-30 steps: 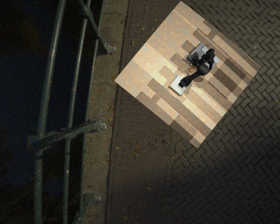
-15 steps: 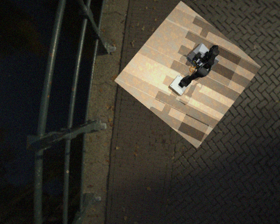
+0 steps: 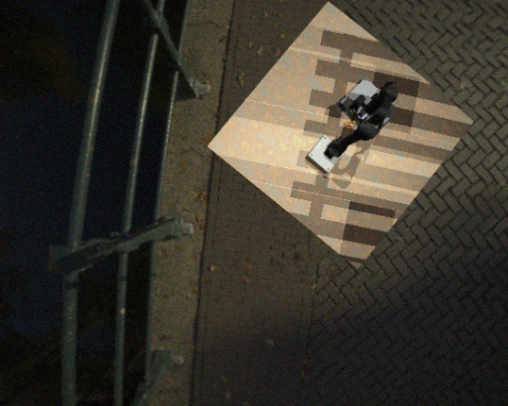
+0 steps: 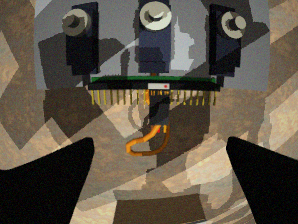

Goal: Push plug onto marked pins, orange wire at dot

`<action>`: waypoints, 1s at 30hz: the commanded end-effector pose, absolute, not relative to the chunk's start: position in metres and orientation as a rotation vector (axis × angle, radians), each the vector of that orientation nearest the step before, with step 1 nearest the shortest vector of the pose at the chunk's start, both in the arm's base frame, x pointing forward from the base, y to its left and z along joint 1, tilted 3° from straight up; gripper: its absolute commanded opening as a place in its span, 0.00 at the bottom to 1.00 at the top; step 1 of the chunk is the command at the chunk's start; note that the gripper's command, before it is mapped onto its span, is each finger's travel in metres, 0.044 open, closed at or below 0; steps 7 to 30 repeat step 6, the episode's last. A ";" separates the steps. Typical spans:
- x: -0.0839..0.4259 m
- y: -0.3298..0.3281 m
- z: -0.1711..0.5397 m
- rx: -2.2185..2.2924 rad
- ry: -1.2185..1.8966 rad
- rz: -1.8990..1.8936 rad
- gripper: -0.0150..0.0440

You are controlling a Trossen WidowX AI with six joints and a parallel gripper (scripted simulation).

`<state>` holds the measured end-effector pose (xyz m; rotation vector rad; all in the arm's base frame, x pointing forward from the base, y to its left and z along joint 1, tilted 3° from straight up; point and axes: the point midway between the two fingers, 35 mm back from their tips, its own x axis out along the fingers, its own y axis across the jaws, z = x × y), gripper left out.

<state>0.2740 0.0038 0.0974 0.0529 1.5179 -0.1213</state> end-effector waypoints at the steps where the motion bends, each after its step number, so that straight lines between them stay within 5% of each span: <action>1: 0.274 0.004 0.098 0.057 1.519 -0.124 1.00; 30: 0.274 0.004 0.098 0.057 1.519 -0.124 1.00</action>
